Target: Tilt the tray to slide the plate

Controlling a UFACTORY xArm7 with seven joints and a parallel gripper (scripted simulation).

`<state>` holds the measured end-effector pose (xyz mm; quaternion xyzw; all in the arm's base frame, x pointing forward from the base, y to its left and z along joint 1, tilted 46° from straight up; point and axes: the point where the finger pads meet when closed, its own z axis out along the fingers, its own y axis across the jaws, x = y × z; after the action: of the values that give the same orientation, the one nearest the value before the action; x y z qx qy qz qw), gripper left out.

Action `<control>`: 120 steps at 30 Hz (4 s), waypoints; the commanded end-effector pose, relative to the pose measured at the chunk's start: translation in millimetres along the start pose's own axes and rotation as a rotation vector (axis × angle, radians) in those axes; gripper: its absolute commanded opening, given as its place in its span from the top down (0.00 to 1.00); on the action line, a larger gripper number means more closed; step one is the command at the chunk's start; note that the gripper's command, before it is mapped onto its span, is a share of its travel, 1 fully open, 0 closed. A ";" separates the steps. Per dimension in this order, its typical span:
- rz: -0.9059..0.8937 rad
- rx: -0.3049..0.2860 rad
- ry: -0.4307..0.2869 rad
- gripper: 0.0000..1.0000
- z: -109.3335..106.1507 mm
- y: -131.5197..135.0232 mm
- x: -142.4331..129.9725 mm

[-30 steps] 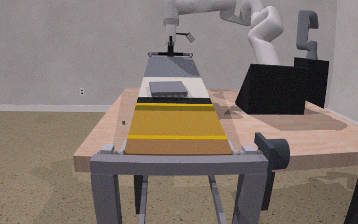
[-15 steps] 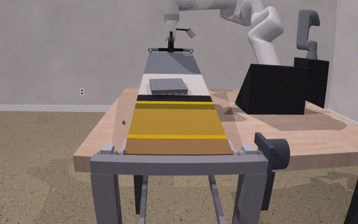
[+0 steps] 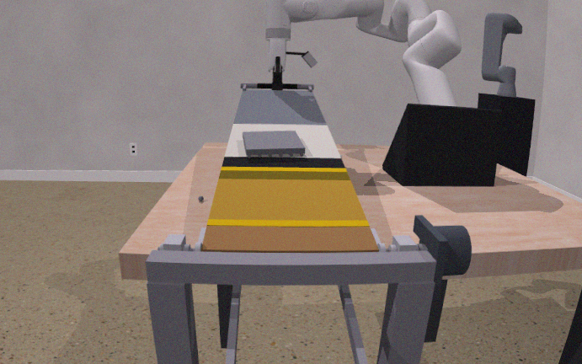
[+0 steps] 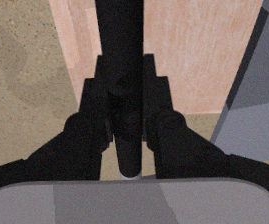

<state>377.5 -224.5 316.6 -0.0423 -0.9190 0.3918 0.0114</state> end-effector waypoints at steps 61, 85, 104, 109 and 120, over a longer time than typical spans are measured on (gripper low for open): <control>-0.001 0.000 -0.007 1.00 -1.1 0.2 -1.8; -0.001 0.000 -0.007 1.00 -6.1 1.0 -1.8; -0.001 0.000 -0.007 1.00 2.7 -0.5 -1.8; -0.001 0.000 -0.007 1.00 -59.8 12.1 -1.4; -0.001 0.000 -0.007 1.00 -3.7 0.6 -1.8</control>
<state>378.0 -206.1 328.8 -0.0418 -0.9194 0.3911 0.0096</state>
